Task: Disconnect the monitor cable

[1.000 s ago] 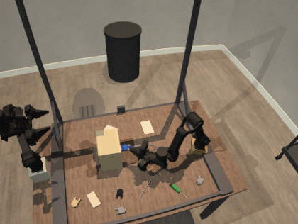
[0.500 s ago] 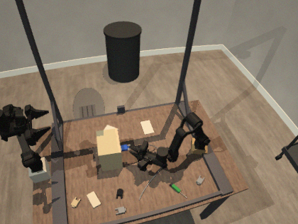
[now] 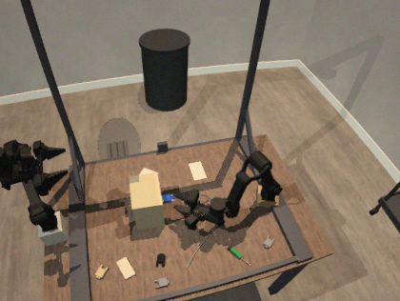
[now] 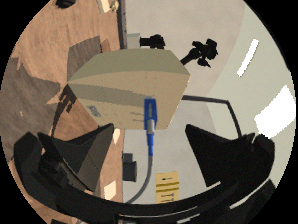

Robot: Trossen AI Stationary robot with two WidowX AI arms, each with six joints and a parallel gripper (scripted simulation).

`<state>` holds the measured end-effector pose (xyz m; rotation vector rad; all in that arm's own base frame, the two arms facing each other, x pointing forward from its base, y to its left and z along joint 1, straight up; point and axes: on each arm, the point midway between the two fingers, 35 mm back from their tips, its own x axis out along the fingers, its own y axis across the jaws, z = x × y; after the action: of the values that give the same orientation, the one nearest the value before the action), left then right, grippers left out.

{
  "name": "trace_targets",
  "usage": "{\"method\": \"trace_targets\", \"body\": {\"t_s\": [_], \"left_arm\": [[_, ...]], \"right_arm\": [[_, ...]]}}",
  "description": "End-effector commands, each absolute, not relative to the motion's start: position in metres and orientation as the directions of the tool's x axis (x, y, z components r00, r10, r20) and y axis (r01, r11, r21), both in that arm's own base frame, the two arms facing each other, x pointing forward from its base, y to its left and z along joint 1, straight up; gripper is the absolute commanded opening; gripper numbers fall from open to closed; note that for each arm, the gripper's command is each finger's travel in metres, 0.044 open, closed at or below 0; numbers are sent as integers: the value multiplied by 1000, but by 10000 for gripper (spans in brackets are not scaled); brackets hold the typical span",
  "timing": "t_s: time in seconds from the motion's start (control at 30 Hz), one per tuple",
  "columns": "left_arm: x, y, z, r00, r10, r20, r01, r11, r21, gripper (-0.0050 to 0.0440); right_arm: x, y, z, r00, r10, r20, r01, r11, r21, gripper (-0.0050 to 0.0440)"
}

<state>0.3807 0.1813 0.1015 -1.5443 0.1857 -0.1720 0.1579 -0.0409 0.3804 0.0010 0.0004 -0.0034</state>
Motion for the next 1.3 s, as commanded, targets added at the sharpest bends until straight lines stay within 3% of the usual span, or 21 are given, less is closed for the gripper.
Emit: {"method": "trace_targets", "body": {"t_s": [0.0,0.53,0.8,1.0,1.27], "left_arm": [[382,183,109,975,-223,3,10,31,-999,440],[391,187,124,976,-142,-167,-100,389,-916,440],[385,181,121,947,-124,-297,-193,521,-831,440],[384,180,122,942,-122,-314,-201,544,-815,440],[384,180,122,942,-122,-314,-201,544,-815,248]], "right_arm": [[158,-39,384,1000,0,1,0,1000,-6,440],[158,-39,384,1000,0,1,0,1000,-6,440],[158,-39,384,1000,0,1,0,1000,-6,440],[158,-39,384,1000,0,1,0,1000,-6,440],[158,-39,384,1000,0,1,0,1000,-6,440]]}}
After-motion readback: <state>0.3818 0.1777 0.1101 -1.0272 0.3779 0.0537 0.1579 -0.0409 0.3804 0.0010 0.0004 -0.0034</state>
